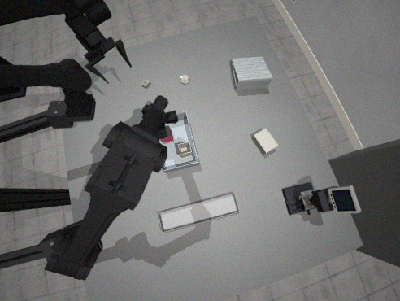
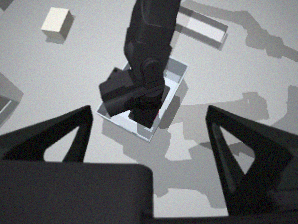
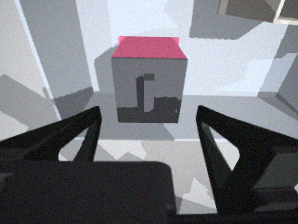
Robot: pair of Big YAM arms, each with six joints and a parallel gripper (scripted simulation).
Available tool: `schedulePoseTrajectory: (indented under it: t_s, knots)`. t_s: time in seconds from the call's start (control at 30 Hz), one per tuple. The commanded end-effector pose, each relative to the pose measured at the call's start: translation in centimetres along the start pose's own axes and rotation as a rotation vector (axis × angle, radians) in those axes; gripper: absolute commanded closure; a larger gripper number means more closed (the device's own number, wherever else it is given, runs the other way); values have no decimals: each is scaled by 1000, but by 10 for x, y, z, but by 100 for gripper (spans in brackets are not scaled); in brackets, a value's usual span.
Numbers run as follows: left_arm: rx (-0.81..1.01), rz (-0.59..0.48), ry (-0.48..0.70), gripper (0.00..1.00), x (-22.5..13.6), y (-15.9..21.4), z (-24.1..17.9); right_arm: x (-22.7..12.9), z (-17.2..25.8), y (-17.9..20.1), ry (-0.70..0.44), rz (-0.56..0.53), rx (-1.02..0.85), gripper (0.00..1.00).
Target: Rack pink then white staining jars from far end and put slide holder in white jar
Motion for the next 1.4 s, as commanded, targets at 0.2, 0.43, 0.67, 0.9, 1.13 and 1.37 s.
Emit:
schedulePoseTrajectory:
  t_s: [0.2, 0.43, 0.67, 0.9, 1.13, 1.37]
  knots:
    - [30, -3, -10, 0, -6, -4, 5, 20, 5, -18, -6, -1, 31, 14]
    - [26, 0, -14, 0, -6, -3, 5, 30, 4, -20, -6, -2, 30, 14]
    - [26, 0, -14, 0, -6, -3, 5, 39, 4, -20, -6, -2, 30, 14]
    - [26, 0, -14, 0, -6, -3, 5, 48, 4, -19, -5, -2, 30, 19]
    - [26, 0, -14, 0, -6, -3, 5, 57, 6, -21, 0, 2, 27, 22]
    - [26, 0, -14, 0, -6, -3, 5, 48, 8, -18, -15, -8, 30, 40]
Point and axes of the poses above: on each arm, the point where the finger pads meet when closed, its own x axis out along the fingers, its own z axis across the jaws, y = z × x, the point moved 10 cm from there along -x, back along the fingers, and after that the axes turned 13 degrees about x, right-handed, at the moved point
